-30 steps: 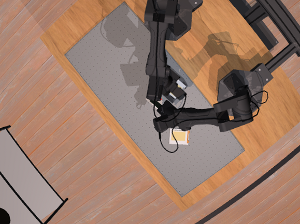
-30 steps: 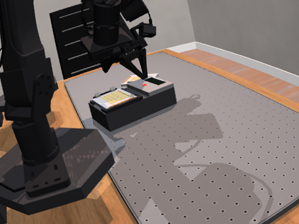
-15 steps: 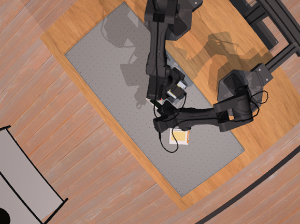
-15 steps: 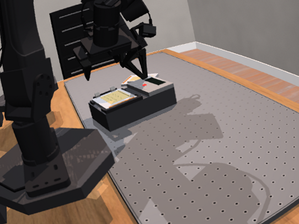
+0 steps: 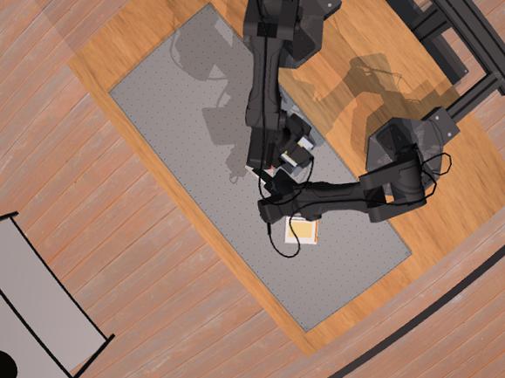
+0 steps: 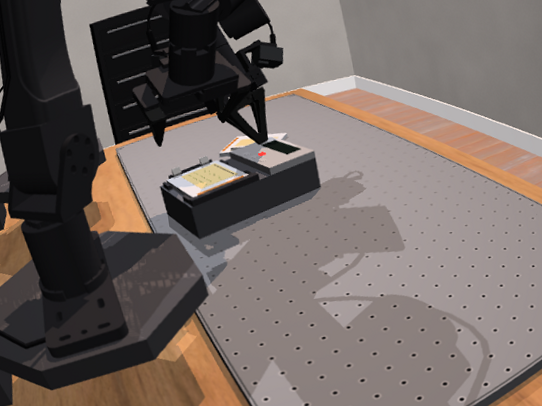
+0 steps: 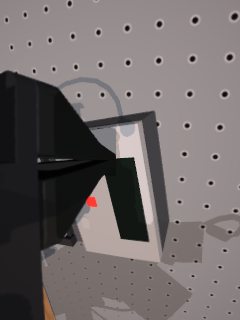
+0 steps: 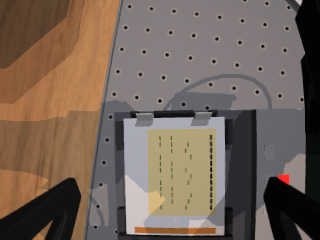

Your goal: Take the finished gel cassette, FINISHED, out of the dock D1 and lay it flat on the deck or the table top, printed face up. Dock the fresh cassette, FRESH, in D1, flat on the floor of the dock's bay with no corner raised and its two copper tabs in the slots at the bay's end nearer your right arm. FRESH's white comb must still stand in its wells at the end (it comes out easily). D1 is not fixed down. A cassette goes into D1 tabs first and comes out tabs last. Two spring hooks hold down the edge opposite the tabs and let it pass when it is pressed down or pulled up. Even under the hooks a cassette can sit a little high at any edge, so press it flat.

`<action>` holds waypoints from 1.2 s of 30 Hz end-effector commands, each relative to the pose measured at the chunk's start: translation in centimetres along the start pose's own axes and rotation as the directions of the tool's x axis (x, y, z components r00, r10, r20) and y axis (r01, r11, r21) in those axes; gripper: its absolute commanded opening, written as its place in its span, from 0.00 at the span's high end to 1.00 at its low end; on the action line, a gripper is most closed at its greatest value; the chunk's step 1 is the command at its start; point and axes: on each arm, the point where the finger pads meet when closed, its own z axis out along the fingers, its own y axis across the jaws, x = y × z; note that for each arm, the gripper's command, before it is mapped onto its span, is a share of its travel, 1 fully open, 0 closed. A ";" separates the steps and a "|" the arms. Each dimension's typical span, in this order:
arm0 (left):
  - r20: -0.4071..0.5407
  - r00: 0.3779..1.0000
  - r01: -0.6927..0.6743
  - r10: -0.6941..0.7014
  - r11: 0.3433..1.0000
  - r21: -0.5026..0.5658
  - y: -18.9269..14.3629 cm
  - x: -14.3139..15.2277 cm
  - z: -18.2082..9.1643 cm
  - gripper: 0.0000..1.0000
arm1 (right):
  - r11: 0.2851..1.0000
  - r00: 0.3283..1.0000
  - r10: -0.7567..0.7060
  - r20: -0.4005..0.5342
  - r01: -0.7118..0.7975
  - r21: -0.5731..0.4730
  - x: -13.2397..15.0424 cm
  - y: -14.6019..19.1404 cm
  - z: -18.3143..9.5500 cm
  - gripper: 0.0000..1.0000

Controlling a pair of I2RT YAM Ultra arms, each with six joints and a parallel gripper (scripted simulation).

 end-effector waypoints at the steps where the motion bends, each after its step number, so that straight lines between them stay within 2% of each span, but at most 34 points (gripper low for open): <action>1: -0.139 0.989 0.028 -0.052 0.984 -0.175 5.2 5.1 2.6 1.00 | 1.000 1.000 -0.007 0.012 0.007 0.011 -0.6 -0.4 -0.4 0.02; 36: -0.139 0.989 0.028 -0.052 0.984 -0.175 5.2 5.1 2.6 1.00 | 1.000 1.000 0.003 0.018 -0.003 -0.001 0.5 0.0 1.0 0.02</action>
